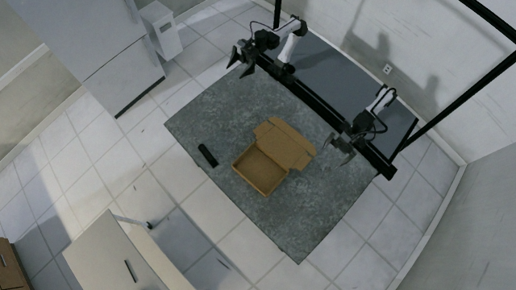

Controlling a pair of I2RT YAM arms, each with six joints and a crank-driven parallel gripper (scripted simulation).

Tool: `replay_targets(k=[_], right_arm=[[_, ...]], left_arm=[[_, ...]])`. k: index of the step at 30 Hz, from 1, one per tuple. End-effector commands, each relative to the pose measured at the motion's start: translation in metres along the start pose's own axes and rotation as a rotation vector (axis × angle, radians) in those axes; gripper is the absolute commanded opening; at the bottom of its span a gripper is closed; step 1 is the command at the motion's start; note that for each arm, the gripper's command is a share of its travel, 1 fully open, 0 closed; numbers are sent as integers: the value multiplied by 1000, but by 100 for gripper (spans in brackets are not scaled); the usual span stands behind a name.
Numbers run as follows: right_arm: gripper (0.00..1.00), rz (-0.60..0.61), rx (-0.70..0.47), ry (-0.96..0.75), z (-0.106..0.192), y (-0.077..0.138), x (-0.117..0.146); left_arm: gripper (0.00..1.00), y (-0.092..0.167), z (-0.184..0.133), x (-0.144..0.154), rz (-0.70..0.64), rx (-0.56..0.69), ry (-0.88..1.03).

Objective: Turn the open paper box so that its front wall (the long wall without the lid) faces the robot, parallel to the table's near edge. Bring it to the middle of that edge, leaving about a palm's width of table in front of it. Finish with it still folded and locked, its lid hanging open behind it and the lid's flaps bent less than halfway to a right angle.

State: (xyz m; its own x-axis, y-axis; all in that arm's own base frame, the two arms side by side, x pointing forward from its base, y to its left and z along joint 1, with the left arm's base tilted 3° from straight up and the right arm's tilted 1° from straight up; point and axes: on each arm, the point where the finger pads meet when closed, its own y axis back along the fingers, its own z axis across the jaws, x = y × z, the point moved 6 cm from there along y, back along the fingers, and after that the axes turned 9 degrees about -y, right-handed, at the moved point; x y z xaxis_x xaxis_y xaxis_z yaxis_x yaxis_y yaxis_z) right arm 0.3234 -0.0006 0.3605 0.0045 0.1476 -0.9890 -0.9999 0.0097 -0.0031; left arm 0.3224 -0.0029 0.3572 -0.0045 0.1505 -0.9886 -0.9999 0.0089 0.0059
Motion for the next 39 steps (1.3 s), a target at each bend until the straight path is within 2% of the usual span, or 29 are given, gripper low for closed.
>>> replay_targets(k=[1, 18, 23, 24, 28, 32, 34, 39], right_arm=[[100, -16, -6, 1, 1, 1, -5], [100, -16, -6, 1, 1, 1, -5], [100, -11, -24, 3, 9, 5, 0], [100, -9, -39, 4, 13, 6, 2], [100, -9, -113, 6, 36, 15, 6], [100, -4, -253, 5, 76, 36, 16], [100, -4, -253, 5, 76, 36, 16], [100, 11, -459, -2, 124, 74, 31]], left_arm=[[100, 1, -1, -5, -14, 2, 1], [100, 1, -1, -5, -14, 2, 1], [39, -1, -3, 4, 53, -26, 11], [30, -2, -5, 8, 77, -31, 13], [30, -9, -18, 27, 195, -40, 23], [30, -22, -44, 57, 382, -30, 38], [30, -22, -44, 57, 382, -30, 38], [30, -48, -84, 95, 615, 6, 41]])
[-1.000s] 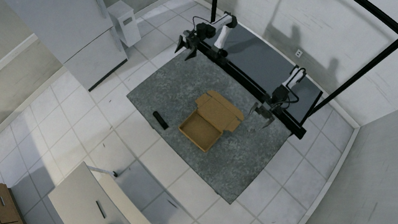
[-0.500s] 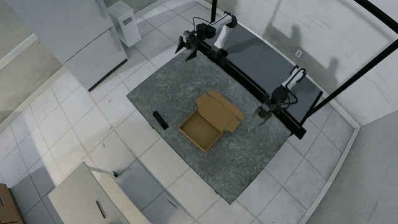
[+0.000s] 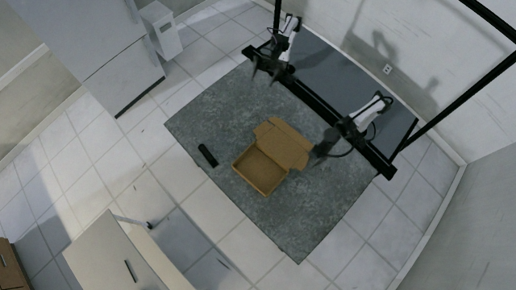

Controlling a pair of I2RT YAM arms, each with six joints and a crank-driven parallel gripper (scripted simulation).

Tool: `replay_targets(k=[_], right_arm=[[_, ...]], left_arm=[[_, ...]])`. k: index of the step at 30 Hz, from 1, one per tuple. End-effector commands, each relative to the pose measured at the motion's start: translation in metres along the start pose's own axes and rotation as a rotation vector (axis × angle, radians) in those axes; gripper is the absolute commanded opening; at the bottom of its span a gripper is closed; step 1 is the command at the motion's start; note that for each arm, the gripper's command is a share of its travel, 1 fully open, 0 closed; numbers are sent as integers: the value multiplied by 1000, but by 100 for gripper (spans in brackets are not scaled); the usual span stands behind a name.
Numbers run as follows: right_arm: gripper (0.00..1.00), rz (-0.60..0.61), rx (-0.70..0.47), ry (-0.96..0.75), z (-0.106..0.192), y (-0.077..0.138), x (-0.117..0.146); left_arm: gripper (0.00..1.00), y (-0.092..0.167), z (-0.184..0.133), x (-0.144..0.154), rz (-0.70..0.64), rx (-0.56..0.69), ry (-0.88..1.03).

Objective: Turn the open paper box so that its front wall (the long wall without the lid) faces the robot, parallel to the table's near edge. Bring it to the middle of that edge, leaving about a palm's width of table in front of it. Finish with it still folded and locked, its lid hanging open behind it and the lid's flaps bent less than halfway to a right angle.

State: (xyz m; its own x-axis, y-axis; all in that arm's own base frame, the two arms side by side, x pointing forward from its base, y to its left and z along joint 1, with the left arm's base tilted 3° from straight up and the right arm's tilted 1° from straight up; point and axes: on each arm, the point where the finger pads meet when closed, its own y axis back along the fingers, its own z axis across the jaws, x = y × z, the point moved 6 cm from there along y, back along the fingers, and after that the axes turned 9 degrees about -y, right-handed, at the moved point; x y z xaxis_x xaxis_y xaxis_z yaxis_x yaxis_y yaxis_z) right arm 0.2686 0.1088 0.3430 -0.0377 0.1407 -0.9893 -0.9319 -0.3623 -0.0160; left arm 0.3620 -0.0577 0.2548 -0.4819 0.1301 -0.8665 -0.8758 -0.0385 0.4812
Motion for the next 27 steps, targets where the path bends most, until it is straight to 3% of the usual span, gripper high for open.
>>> replay_targets(k=[1, 7, 13, 27], right_arm=[[100, -28, -117, 5, 34, 14, 1], [100, -9, -301, -4, 77, 36, 15], [100, 11, -396, -12, 97, 43, 21], [100, 134, -367, 23, 106, 5, 77]], left_arm=[[30, -16, -21, 1, 153, -5, 31], [30, -56, -51, 17, 324, 21, 21], [30, -72, -63, 22, 383, 33, 19], [30, -105, -72, 25, 399, 39, 18]])
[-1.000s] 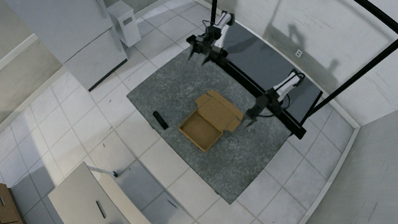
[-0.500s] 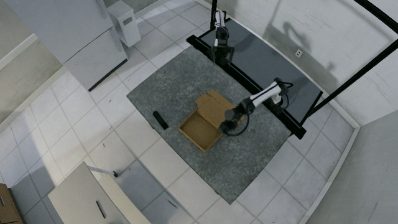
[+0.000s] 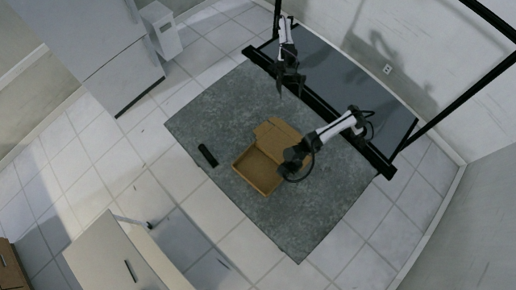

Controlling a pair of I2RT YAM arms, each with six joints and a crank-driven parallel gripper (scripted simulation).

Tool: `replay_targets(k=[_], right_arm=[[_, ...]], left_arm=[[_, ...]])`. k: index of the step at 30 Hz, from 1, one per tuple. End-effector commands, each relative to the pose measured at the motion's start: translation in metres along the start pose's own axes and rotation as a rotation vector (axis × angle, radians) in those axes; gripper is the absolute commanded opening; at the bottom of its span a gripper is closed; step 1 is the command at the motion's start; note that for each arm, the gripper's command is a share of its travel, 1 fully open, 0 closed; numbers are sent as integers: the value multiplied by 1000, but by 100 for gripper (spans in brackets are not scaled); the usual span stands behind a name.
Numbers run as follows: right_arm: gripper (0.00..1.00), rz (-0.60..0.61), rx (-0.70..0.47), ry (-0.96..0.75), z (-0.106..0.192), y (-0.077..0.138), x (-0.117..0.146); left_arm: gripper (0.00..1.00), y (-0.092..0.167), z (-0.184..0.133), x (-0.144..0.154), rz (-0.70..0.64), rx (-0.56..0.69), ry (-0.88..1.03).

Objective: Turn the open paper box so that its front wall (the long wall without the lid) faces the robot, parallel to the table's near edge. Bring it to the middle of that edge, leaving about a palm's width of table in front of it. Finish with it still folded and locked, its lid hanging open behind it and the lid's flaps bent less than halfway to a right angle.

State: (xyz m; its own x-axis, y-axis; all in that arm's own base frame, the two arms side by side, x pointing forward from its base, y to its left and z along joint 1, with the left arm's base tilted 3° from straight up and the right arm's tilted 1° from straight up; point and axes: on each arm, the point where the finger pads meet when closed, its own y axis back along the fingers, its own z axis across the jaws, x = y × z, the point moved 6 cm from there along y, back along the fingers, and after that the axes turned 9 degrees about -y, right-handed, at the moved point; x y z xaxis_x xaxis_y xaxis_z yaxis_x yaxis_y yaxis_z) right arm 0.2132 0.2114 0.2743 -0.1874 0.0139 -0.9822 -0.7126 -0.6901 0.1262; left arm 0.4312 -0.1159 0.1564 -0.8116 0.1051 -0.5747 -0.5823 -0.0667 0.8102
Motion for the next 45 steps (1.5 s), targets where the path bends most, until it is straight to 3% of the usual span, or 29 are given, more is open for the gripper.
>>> replay_targets(k=[1, 17, 29, 43, 45], right_arm=[[100, -62, 8, 7, -3, -8, -9], [100, -62, 35, 13, -12, -47, 17], [100, -82, 45, 19, -17, -65, 28], [100, -99, 40, 26, -21, -80, 39], [100, -96, 37, 28, -21, -84, 42]], left_arm=[[30, 9, -3, -17, -46, 17, 12], [30, -15, -2, -31, -44, 15, 8], [30, -31, -2, -34, -55, 16, 11], [19, -51, -3, -33, -52, 16, 11], [11, -42, -2, -34, -64, 16, 14]])
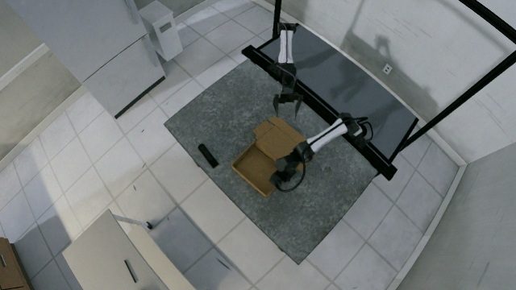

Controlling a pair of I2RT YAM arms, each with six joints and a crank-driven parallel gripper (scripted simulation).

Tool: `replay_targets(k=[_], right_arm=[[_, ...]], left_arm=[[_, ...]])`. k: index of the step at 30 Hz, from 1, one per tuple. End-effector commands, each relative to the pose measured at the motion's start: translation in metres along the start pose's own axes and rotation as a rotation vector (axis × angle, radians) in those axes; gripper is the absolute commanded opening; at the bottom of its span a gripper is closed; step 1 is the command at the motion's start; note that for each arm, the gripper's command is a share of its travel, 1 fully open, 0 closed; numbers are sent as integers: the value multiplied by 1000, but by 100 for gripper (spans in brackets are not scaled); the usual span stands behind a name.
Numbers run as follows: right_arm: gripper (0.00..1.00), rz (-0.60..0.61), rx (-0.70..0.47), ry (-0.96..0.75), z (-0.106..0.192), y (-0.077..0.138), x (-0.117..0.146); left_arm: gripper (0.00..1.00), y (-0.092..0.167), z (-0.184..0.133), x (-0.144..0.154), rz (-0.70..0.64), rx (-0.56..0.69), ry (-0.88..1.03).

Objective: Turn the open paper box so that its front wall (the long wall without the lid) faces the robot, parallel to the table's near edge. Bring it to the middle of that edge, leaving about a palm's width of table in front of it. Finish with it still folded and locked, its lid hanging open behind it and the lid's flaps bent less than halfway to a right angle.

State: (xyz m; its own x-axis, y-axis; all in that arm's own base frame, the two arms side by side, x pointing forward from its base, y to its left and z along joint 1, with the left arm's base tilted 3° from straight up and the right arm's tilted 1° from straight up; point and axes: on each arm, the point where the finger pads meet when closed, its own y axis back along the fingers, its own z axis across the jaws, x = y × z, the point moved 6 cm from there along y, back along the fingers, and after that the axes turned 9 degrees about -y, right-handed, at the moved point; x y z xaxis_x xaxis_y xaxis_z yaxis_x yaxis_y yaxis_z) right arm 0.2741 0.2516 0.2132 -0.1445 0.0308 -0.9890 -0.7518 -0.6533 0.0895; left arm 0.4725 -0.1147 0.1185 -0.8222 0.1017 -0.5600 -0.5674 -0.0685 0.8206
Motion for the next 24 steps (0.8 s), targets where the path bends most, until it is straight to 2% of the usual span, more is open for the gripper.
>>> replay_targets(k=[1, 4, 24], right_arm=[[100, -55, -12, 10, -1, -6, -6], [100, -60, -14, 12, -1, -9, -4], [100, -91, -12, 18, -7, -22, 4]], left_arm=[[8, 18, 0, -25, -93, 17, 14], [0, 21, 0, -25, -99, 14, 17], [0, 6, 2, -27, -94, 79, -98]])
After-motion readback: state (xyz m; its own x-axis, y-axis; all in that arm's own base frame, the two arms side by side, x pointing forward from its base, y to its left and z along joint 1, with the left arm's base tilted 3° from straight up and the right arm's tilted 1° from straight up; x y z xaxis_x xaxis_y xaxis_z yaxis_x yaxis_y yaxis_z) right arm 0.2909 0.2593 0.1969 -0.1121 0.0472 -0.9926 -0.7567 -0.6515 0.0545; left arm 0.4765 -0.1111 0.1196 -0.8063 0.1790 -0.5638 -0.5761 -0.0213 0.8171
